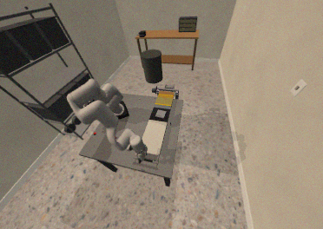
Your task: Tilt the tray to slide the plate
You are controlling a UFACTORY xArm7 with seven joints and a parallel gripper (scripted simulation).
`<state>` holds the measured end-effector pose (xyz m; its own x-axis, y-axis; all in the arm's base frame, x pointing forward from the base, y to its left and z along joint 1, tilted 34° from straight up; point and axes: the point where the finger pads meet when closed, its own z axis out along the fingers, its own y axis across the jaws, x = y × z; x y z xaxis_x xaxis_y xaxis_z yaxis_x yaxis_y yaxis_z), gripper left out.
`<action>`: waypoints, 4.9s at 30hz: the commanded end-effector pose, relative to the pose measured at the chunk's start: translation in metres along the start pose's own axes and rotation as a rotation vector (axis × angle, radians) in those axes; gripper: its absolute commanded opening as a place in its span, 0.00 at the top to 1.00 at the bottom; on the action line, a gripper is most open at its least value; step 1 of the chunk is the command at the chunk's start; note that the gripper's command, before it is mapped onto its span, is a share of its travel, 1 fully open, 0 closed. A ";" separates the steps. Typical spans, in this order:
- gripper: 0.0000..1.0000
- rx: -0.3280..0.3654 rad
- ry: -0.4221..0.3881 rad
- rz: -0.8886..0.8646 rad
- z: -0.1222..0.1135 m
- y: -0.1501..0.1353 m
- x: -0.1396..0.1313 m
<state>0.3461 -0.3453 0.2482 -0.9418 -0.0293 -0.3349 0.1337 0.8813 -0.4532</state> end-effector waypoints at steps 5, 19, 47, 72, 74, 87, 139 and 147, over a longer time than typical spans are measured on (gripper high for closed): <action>0.60 0.002 -0.003 0.000 0.006 -0.001 -0.001; 0.60 0.002 -0.003 0.000 0.023 0.000 -0.001; 0.60 0.002 -0.003 0.000 0.047 0.000 -0.001; 0.60 0.002 -0.003 0.000 0.047 0.000 -0.001; 0.60 0.002 -0.003 0.000 0.047 0.000 -0.001; 0.60 0.002 -0.003 0.000 0.047 0.000 -0.002; 0.60 0.002 -0.003 0.000 0.073 -0.001 -0.003; 0.60 0.002 -0.003 0.000 0.086 -0.001 -0.003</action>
<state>0.3728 -0.3840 0.1800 -0.9421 -0.0291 -0.3342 0.1338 0.8809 -0.4540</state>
